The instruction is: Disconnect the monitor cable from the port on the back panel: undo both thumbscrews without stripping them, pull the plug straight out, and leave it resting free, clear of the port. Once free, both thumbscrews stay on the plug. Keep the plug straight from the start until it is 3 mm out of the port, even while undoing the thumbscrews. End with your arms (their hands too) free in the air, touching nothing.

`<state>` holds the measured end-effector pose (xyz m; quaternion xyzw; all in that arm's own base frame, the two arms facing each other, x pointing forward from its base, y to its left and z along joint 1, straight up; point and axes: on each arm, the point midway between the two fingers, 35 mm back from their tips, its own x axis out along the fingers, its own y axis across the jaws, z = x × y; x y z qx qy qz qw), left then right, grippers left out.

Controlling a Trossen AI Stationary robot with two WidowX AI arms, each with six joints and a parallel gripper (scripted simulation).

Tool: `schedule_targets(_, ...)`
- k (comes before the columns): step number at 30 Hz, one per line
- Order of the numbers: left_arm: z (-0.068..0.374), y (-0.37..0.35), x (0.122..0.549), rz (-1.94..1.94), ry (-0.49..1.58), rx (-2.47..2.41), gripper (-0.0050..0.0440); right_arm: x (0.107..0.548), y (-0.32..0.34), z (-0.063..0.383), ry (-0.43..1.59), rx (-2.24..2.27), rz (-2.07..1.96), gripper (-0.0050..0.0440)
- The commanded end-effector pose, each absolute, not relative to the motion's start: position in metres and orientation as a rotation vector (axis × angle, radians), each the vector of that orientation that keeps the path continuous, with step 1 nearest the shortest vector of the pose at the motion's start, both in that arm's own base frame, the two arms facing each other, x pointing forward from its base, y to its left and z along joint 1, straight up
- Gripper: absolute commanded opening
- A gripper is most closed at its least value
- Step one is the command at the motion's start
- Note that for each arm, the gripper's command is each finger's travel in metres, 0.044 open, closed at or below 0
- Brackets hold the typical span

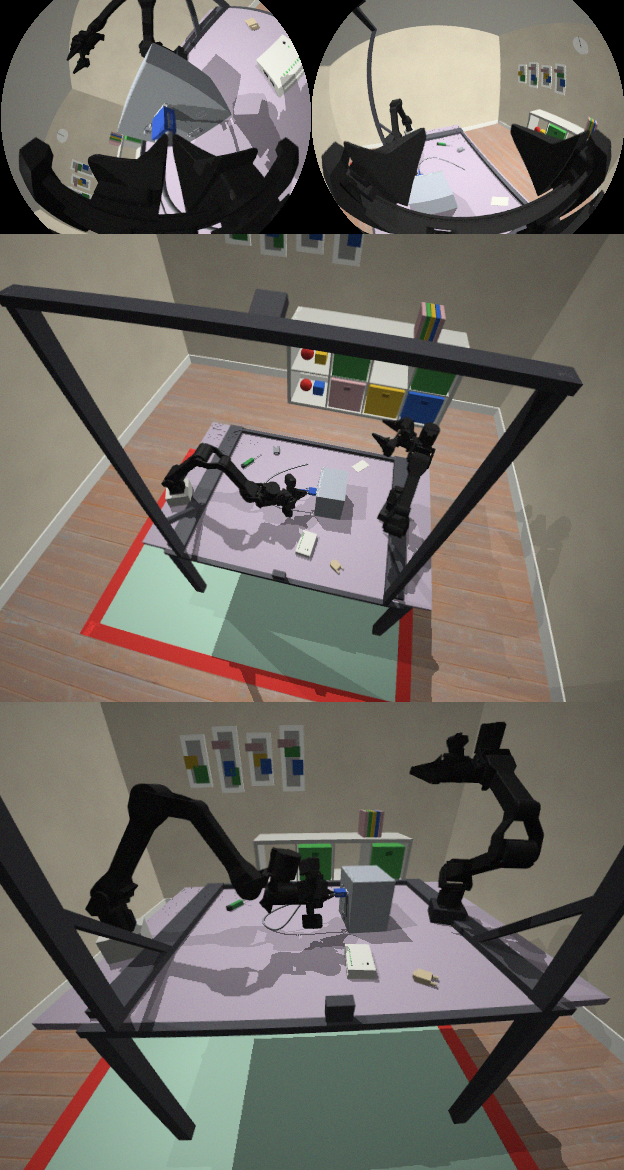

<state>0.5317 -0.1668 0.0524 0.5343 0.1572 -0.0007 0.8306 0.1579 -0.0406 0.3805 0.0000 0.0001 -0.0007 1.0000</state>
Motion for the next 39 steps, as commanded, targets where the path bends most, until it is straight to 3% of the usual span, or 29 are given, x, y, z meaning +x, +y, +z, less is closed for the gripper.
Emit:
schedule_targets(1,0.0665,-0.1672,0.5339,0.005,0.318,1.107,0.0,0.1576,-0.0394,0.3834,-0.001,-0.006,0.0,0.044)
schedule_targets(30,0.0715,-0.164,0.5354,-0.097,0.393,0.859,0.0,0.1576,-0.0394,0.3834,-0.001,-0.006,0.0,0.044)
schedule_targets(33,0.0715,-0.164,0.5354,-0.097,0.393,0.859,0.0072,0.1576,-0.0394,0.3834,-0.001,-0.006,0.0,0.044)
schedule_targets(35,0.0715,-0.164,0.5354,-0.097,0.393,0.859,0.0072,0.1576,-0.0394,0.3834,-0.001,-0.006,0.0,0.044)
schedule_targets(39,0.0715,-0.164,0.5354,-0.097,0.393,0.859,0.0168,0.1576,-0.0394,0.3834,-0.001,-0.006,0.0,0.044)
